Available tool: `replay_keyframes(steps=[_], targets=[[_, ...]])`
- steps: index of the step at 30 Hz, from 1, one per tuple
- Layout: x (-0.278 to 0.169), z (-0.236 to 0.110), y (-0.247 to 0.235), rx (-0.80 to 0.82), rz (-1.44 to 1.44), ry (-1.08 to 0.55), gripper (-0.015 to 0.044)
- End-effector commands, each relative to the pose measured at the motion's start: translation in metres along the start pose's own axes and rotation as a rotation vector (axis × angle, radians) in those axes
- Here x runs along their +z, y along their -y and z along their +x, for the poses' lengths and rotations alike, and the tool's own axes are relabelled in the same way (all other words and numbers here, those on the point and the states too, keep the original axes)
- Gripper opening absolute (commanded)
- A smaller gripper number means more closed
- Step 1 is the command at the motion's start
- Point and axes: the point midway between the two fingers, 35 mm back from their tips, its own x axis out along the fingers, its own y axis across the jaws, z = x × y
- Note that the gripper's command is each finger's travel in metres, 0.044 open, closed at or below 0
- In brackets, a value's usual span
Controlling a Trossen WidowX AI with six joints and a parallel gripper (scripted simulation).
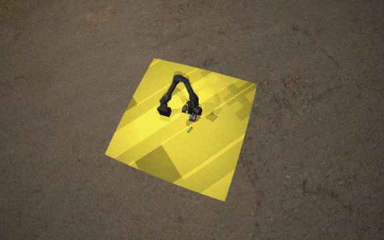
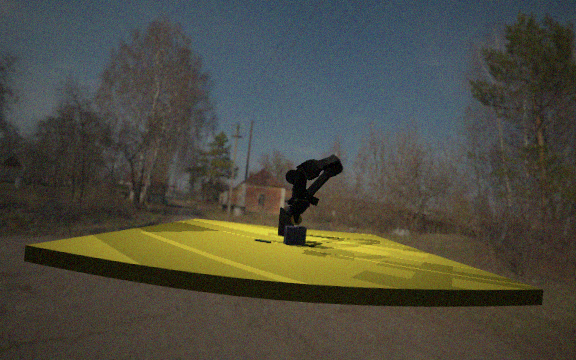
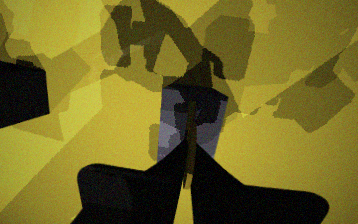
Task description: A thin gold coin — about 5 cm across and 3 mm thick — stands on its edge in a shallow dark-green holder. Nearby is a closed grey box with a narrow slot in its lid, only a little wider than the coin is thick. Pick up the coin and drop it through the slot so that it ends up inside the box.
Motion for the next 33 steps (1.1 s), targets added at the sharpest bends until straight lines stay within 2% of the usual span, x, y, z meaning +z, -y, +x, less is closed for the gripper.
replay_keyframes(steps=[1, 11, 17, 26, 33], targets=[[0.001, 0.003, 0.0, -0.001, 0.005, 0.007, 0.0], [0.001, 0.008, -0.001, -0.001, 0.006, 0.007, 0.0], [0.0, 0.005, 0.0, -0.001, 0.0, 0.0, 0.0157], [0.0, 0.005, 0.0, -0.001, 0.0, 0.0, 0.0161], [-0.001, -0.013, 0.0, -0.001, 0.001, -0.001, 0.0344]])
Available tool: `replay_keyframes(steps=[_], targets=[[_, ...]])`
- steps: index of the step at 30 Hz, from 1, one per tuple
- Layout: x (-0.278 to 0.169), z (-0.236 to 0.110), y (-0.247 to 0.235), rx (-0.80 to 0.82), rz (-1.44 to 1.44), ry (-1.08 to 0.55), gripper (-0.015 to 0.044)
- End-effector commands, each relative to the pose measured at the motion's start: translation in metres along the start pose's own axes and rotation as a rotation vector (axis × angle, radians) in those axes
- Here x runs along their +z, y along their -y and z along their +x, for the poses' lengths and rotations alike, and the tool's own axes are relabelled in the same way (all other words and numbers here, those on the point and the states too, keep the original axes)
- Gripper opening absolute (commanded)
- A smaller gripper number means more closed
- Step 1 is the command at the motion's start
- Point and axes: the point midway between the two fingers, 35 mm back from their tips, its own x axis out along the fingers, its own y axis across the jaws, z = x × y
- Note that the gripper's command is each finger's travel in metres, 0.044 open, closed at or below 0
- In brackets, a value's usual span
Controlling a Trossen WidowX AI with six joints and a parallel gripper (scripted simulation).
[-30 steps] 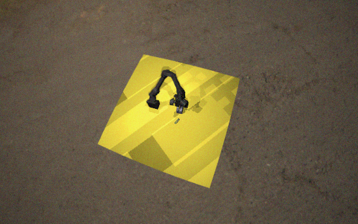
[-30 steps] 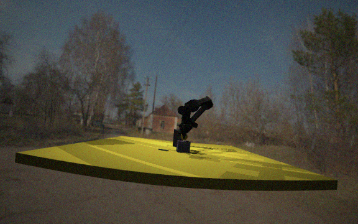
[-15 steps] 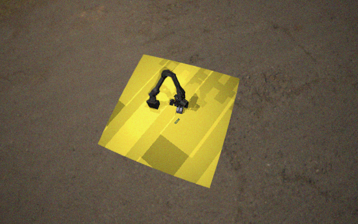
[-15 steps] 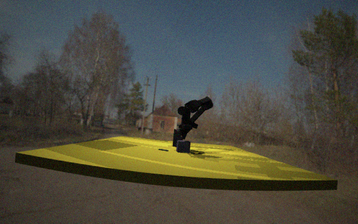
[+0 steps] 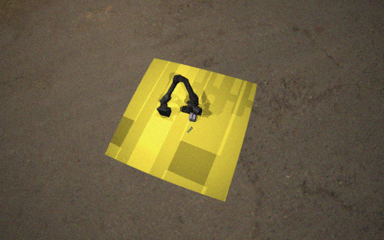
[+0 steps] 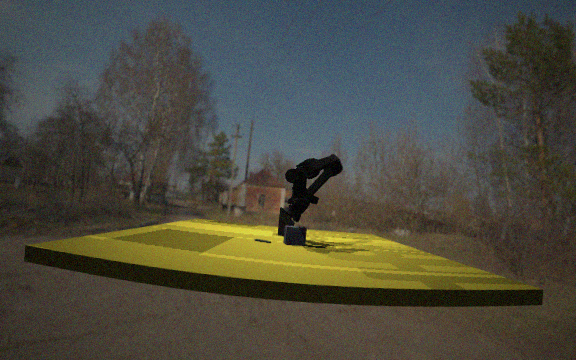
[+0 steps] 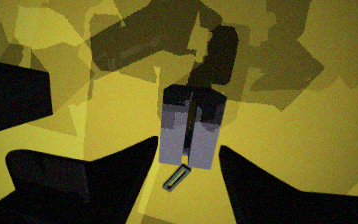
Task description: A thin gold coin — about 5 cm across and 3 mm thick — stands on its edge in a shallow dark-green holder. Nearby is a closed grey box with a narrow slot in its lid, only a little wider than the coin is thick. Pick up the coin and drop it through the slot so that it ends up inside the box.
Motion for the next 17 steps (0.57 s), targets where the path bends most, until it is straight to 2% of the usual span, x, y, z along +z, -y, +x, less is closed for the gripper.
replay_keyframes(steps=[1, 4, 7, 17], targets=[[-0.001, -0.008, 0.001, -0.001, -0.006, -0.008, 0.0371], [0.0, -0.03, 0.0, -0.002, -0.003, -0.004, 0.044], [0.001, -0.051, -0.002, -0.003, -0.001, 0.001, 0.044], [0.001, -0.051, -0.002, -0.003, -0.001, 0.001, 0.044]])
